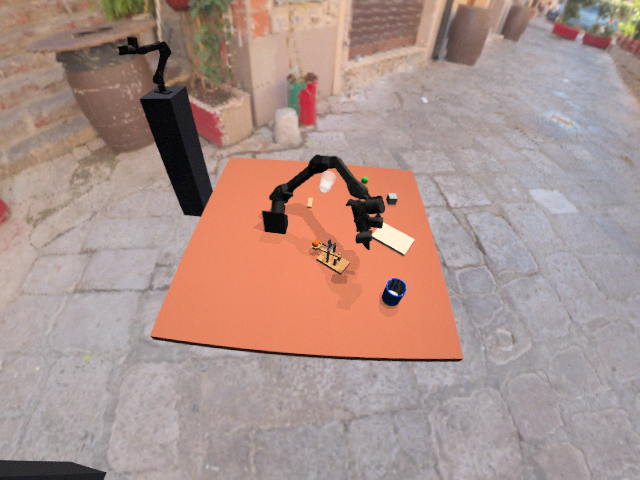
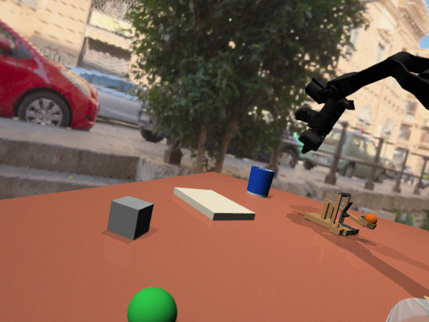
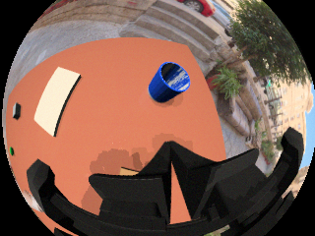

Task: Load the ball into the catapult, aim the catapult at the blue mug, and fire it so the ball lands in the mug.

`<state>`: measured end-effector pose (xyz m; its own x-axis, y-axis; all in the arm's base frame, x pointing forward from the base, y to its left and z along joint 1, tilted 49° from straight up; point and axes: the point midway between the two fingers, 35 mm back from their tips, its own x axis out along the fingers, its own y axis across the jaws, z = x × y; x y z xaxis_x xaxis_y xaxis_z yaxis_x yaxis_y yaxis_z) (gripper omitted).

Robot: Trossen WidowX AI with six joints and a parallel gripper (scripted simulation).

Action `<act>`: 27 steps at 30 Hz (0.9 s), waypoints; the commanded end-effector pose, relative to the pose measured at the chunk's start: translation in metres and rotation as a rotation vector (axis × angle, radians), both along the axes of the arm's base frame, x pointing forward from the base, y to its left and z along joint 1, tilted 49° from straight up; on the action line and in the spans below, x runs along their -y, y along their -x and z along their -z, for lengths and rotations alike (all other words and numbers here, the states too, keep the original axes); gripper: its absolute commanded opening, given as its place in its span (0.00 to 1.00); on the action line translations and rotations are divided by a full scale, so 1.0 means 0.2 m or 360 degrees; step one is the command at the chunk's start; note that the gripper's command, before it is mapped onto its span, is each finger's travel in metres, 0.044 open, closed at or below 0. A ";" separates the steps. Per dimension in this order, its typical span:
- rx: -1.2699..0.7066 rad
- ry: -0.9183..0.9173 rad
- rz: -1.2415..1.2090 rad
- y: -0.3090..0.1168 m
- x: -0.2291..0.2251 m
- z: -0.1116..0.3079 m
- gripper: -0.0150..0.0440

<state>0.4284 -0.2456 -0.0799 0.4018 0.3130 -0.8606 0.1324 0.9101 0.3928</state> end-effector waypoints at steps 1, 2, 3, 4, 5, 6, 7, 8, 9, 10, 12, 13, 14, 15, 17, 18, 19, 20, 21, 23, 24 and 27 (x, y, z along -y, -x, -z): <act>-0.0048 0.0066 -0.0154 0.05 -0.08 -0.03 0.25; -0.0060 0.0083 -0.0197 0.06 -0.10 -0.03 0.25; -0.0072 0.0099 -0.0241 0.08 -0.12 -0.03 0.25; -0.0083 0.0115 -0.0285 0.09 -0.14 -0.04 0.25; -0.0095 0.0130 -0.0330 0.10 -0.16 -0.04 0.25; -0.0107 0.0145 -0.0375 0.12 -0.18 -0.05 0.25; -0.0118 0.0159 -0.0421 0.13 -0.20 -0.05 0.25; -0.0130 0.0173 -0.0467 0.15 -0.22 -0.06 0.25; -0.0141 0.0186 -0.0513 0.16 -0.24 -0.06 0.25; -0.0153 0.0199 -0.0560 0.18 -0.26 -0.07 0.25; -0.0175 0.0224 -0.0654 0.21 -0.30 -0.08 0.25; -0.0186 0.0236 -0.0702 0.23 -0.32 -0.08 0.25; -0.0197 0.0247 -0.0750 0.25 -0.34 -0.09 0.25; -0.0208 0.0258 -0.0798 0.26 -0.35 -0.09 0.25; -0.0229 0.0278 -0.0896 0.30 -0.39 -0.11 0.25; -0.0240 0.0287 -0.0945 0.32 -0.41 -0.11 0.25; -0.0251 0.0296 -0.0995 0.34 -0.43 -0.12 0.25; -0.0261 0.0305 -0.1045 0.35 -0.44 -0.12 0.25; -0.0271 0.0313 -0.1095 0.37 -0.46 -0.13 0.25; -0.0291 0.0327 -0.1197 0.41 -0.49 -0.14 0.25; -0.0301 0.0333 -0.1248 0.43 -0.51 -0.15 0.25; -0.0330 0.0349 -0.1403 0.49 -0.56 -0.17 0.25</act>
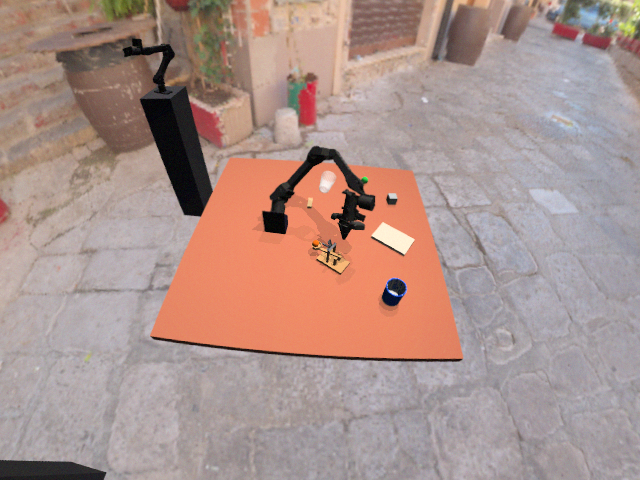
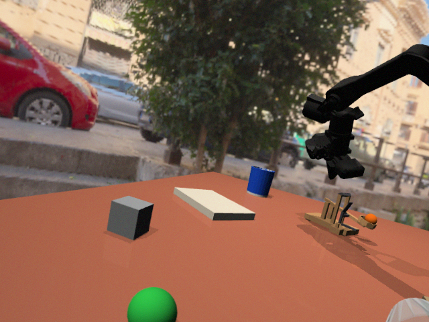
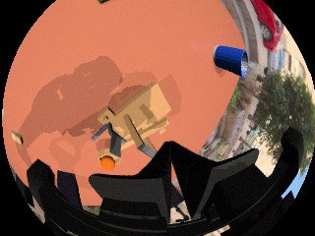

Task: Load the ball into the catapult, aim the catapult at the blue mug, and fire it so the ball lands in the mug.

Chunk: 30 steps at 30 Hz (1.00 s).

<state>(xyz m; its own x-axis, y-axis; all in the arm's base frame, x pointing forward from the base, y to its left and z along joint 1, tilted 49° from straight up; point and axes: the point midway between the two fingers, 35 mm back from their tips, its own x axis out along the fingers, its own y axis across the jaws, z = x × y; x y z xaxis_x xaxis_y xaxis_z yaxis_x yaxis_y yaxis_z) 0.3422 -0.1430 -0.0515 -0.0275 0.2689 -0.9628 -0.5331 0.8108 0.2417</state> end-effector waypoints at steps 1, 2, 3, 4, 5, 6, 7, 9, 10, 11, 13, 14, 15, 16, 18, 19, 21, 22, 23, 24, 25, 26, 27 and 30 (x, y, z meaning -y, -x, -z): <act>-0.0051 0.0022 -0.0185 0.09 -0.06 -0.03 0.25; -0.0064 0.0026 -0.0236 0.11 -0.07 -0.04 0.25; -0.0077 0.0029 -0.0288 0.13 -0.09 -0.05 0.25; -0.0091 0.0032 -0.0340 0.15 -0.10 -0.06 0.25; -0.0104 0.0034 -0.0392 0.17 -0.12 -0.06 0.25; -0.0118 0.0036 -0.0444 0.19 -0.13 -0.07 0.25; -0.0132 0.0037 -0.0496 0.22 -0.14 -0.08 0.25; -0.0160 0.0038 -0.0601 0.26 -0.17 -0.09 0.25; -0.0174 0.0038 -0.0654 0.28 -0.18 -0.10 0.25; -0.0188 0.0037 -0.0707 0.31 -0.19 -0.11 0.25; -0.0217 0.0034 -0.0813 0.35 -0.22 -0.13 0.25; -0.0231 0.0031 -0.0866 0.37 -0.23 -0.13 0.25; -0.0246 0.0028 -0.0920 0.40 -0.24 -0.14 0.25; -0.0258 0.0025 -0.0964 0.42 -0.25 -0.15 0.25; -0.0268 0.0023 -0.0999 0.43 -0.25 -0.15 0.25; -0.0268 0.0023 -0.0999 0.43 -0.25 -0.15 0.25; -0.0268 0.0023 -0.0999 0.43 -0.25 -0.15 0.25; -0.0268 0.0023 -0.0999 0.43 -0.25 -0.15 0.25; -0.0268 0.0023 -0.0999 0.43 -0.26 -0.15 0.25; -0.0268 0.0023 -0.0999 0.43 -0.26 -0.15 0.25; -0.0267 0.0023 -0.0999 0.43 -0.27 -0.14 0.25; -0.0267 0.0023 -0.0999 0.43 -0.27 -0.14 0.25; -0.0267 0.0023 -0.0999 0.43 -0.28 -0.13 0.25; -0.0266 0.0023 -0.0999 0.42 -0.30 -0.11 0.25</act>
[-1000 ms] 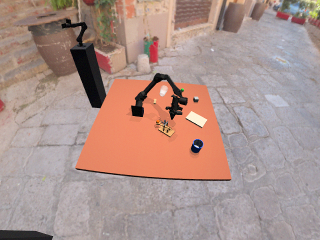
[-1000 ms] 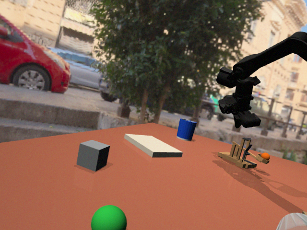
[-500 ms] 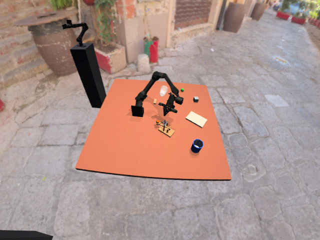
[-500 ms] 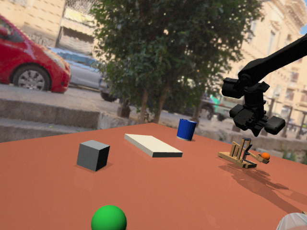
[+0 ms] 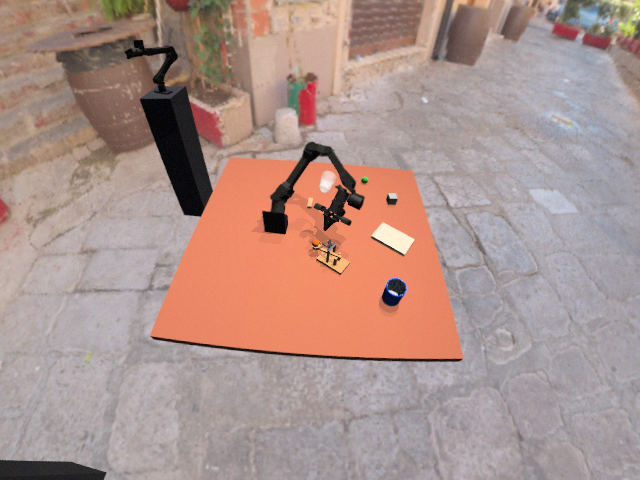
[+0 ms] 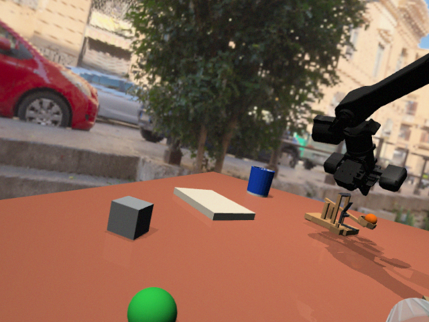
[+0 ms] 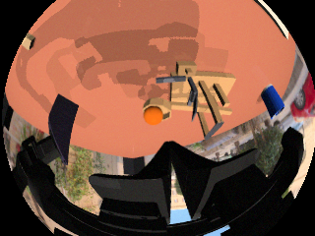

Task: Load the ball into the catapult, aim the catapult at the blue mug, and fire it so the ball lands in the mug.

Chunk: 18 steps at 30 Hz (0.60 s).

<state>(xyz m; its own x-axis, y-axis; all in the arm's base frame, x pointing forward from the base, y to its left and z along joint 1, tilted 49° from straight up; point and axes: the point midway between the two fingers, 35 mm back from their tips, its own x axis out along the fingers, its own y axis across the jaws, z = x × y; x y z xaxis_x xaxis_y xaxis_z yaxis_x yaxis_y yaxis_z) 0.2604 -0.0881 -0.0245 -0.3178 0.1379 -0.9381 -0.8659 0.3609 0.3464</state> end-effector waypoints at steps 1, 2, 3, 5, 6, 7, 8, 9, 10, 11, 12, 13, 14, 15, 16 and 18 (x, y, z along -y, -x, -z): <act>-0.0012 -0.0003 0.0001 0.01 -0.03 0.03 0.25; -0.0012 -0.0003 0.0001 0.01 -0.03 0.03 0.25; -0.0012 -0.0003 0.0001 0.01 -0.04 0.04 0.25; -0.0012 -0.0003 0.0001 0.00 -0.05 0.05 0.25; -0.0012 -0.0003 0.0001 0.00 -0.06 0.05 0.25; -0.0011 -0.0003 0.0001 0.00 -0.06 0.06 0.25; -0.0011 -0.0003 0.0001 0.00 -0.07 0.06 0.25; -0.0011 -0.0003 0.0001 0.00 -0.08 0.07 0.25; -0.0011 -0.0003 0.0001 0.00 -0.08 0.08 0.25; -0.0011 -0.0003 0.0001 0.00 -0.09 0.08 0.25; -0.0011 -0.0003 0.0001 0.00 -0.10 0.09 0.25; -0.0011 -0.0003 0.0001 0.00 -0.10 0.09 0.25; -0.0011 -0.0003 0.0001 0.00 -0.11 0.10 0.25; -0.0011 -0.0003 0.0001 -0.01 -0.11 0.10 0.25; -0.0010 -0.0003 0.0001 -0.01 -0.12 0.11 0.25; -0.0010 -0.0004 0.0001 -0.01 -0.13 0.12 0.25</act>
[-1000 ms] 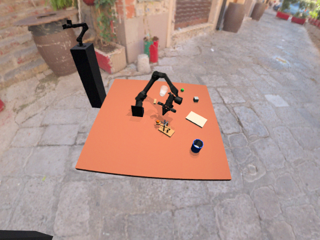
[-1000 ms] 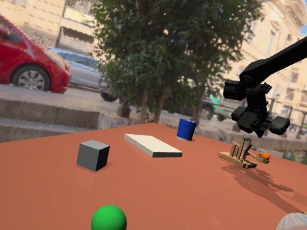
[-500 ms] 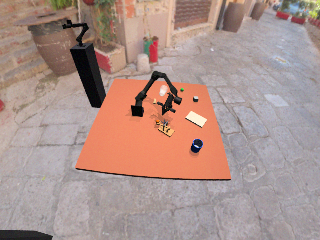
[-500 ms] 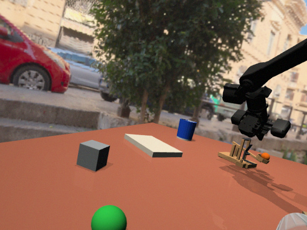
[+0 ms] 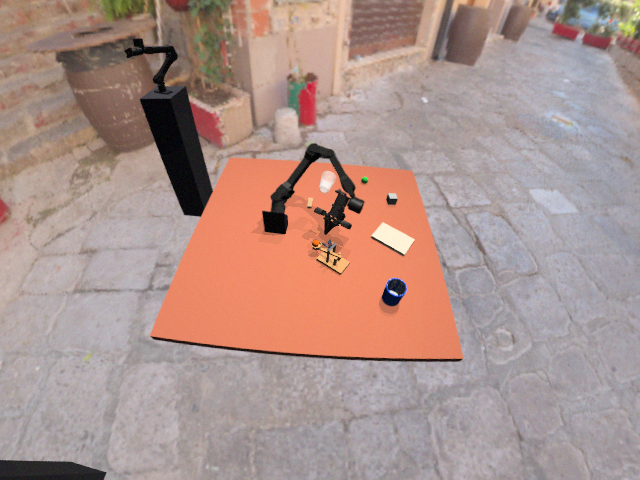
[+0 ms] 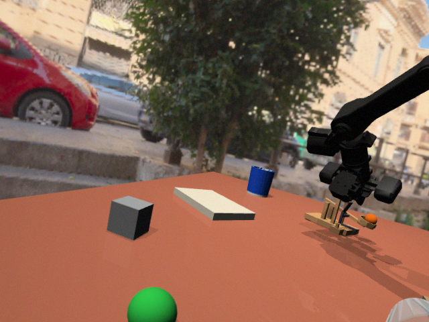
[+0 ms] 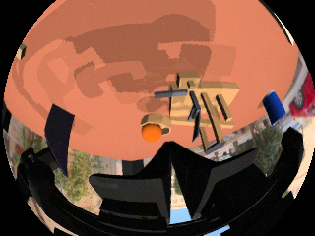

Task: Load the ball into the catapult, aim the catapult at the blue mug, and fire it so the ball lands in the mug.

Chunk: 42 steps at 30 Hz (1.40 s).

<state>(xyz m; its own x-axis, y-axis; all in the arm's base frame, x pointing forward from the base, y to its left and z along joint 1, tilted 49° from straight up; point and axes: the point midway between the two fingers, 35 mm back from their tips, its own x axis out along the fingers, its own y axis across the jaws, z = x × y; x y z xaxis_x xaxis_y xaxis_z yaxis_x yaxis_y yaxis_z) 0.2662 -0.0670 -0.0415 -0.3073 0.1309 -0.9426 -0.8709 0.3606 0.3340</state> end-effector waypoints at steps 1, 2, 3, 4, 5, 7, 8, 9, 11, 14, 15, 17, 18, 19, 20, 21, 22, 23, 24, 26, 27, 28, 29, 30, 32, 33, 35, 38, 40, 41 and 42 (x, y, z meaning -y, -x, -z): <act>-0.0029 -0.0014 0.0006 0.02 -0.03 0.04 0.25; -0.0029 -0.0014 0.0006 0.02 -0.04 0.05 0.25; -0.0029 -0.0014 0.0006 0.02 -0.05 0.05 0.25; -0.0029 -0.0014 0.0006 0.02 -0.05 0.06 0.25; -0.0029 -0.0014 0.0006 0.02 -0.06 0.06 0.25; -0.0029 -0.0015 0.0006 0.02 -0.07 0.07 0.25; -0.0029 -0.0015 0.0006 0.02 -0.08 0.08 0.25; -0.0029 -0.0015 0.0006 0.02 -0.08 0.08 0.25; -0.0029 -0.0015 0.0006 0.02 -0.10 0.10 0.25; -0.0029 -0.0016 0.0006 0.02 -0.12 0.11 0.25; -0.0029 -0.0016 0.0006 0.02 -0.12 0.12 0.25; -0.0029 -0.0016 0.0006 0.02 -0.14 0.13 0.25; -0.0029 -0.0016 0.0006 0.02 -0.14 0.13 0.25; -0.0029 -0.0016 0.0006 0.02 -0.15 0.14 0.25; -0.0030 -0.0016 0.0006 0.02 -0.15 0.14 0.25; -0.0030 -0.0017 0.0006 0.02 -0.16 0.15 0.25; -0.0030 -0.0017 0.0006 0.02 -0.17 0.15 0.25; -0.0030 -0.0017 0.0006 0.02 -0.17 0.16 0.25; -0.0030 -0.0017 0.0006 0.02 -0.18 0.16 0.25; -0.0031 -0.0017 0.0006 0.02 -0.19 0.17 0.25; -0.0031 -0.0018 0.0006 0.02 -0.20 0.18 0.25; -0.0031 -0.0018 0.0006 0.02 -0.21 0.19 0.25; -0.0031 -0.0018 0.0006 0.02 -0.21 0.19 0.25; -0.0031 -0.0018 0.0006 0.03 -0.22 0.20 0.25; -0.0032 -0.0019 0.0006 0.03 -0.23 0.21 0.25; -0.0032 -0.0019 0.0006 0.03 -0.24 0.21 0.25; -0.0033 -0.0019 0.0005 0.03 -0.25 0.22 0.25; -0.0033 -0.0020 0.0005 0.03 -0.26 0.23 0.25; -0.0033 -0.0020 0.0005 0.03 -0.27 0.23 0.25; -0.0033 -0.0020 0.0005 0.03 -0.27 0.24 0.25; -0.0034 -0.0020 0.0005 0.03 -0.30 0.26 0.25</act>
